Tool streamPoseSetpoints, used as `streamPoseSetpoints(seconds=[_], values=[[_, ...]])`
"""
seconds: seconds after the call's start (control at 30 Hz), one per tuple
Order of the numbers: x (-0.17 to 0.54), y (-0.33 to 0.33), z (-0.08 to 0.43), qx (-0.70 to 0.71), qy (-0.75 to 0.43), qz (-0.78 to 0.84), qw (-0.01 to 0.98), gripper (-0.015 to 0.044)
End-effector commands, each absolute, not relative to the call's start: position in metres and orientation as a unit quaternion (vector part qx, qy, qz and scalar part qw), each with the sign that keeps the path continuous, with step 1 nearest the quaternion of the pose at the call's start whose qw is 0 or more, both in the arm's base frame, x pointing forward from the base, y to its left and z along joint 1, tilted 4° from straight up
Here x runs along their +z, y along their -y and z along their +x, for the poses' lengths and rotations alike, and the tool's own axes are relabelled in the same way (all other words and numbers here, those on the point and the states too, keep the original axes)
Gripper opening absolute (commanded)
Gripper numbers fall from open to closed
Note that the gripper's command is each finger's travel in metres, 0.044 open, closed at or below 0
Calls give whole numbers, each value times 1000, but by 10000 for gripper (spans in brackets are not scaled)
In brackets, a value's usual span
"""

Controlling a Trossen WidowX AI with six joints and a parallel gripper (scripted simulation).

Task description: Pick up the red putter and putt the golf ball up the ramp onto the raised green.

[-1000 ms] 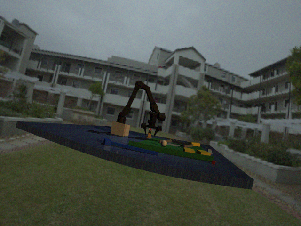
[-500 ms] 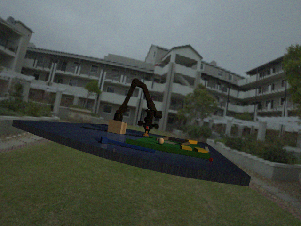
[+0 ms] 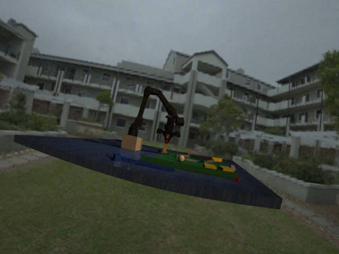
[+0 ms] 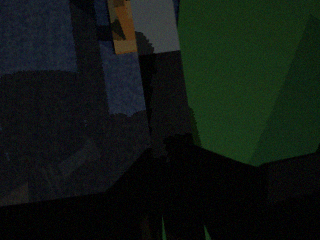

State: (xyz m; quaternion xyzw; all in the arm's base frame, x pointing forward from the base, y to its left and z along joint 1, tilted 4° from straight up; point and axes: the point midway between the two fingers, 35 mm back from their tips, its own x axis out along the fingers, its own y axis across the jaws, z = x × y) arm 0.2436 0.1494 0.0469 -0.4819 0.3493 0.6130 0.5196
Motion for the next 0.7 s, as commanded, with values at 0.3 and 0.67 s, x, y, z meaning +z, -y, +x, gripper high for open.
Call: streamPoseSetpoints(seconds=[0.3,0.67], values=[[82,-130,249,582,-389,-457,548,0],[90,-72,267,475,-514,-361,616,0]])
